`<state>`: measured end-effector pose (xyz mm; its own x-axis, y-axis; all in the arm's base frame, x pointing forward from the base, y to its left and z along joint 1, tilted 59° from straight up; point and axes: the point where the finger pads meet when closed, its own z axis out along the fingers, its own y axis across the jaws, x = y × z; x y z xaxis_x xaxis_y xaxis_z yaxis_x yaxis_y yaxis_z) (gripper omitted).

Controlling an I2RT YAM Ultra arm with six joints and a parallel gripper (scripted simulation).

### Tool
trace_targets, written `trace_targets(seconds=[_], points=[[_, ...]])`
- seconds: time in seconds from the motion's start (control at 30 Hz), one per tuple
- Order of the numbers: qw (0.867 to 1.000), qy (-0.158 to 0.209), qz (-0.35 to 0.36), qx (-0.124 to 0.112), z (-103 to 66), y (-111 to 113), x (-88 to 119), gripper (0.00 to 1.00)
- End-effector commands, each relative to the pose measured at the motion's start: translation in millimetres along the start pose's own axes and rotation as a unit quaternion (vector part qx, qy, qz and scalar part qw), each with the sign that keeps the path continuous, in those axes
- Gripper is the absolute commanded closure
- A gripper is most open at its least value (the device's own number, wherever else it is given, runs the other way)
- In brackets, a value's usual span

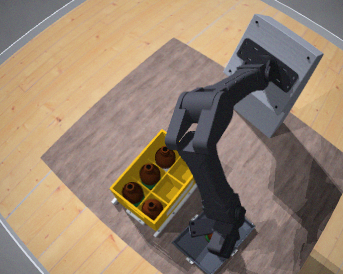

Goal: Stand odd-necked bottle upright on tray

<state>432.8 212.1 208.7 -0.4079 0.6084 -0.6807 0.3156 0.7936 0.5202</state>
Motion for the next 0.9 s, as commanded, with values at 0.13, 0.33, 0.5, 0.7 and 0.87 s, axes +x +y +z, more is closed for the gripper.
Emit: trace_targets(seconds=[0.13, 0.33, 0.5, 0.7, 0.87], points=[[1.000, -0.009, 0.007, -0.019, -4.4, 14.9, -8.8, 1.00], [1.000, -0.008, 0.005, -0.019, -5.7, 15.1, -8.6, 1.00], [1.000, -0.011, 0.008, -0.021, -3.9, 15.9, -10.1, 1.00], [1.000, -0.008, 0.006, -0.021, -1.7, 16.1, -7.6, 1.00], [1.000, -0.009, 0.005, -0.016, 3.7, 13.3, -6.7, 1.00]])
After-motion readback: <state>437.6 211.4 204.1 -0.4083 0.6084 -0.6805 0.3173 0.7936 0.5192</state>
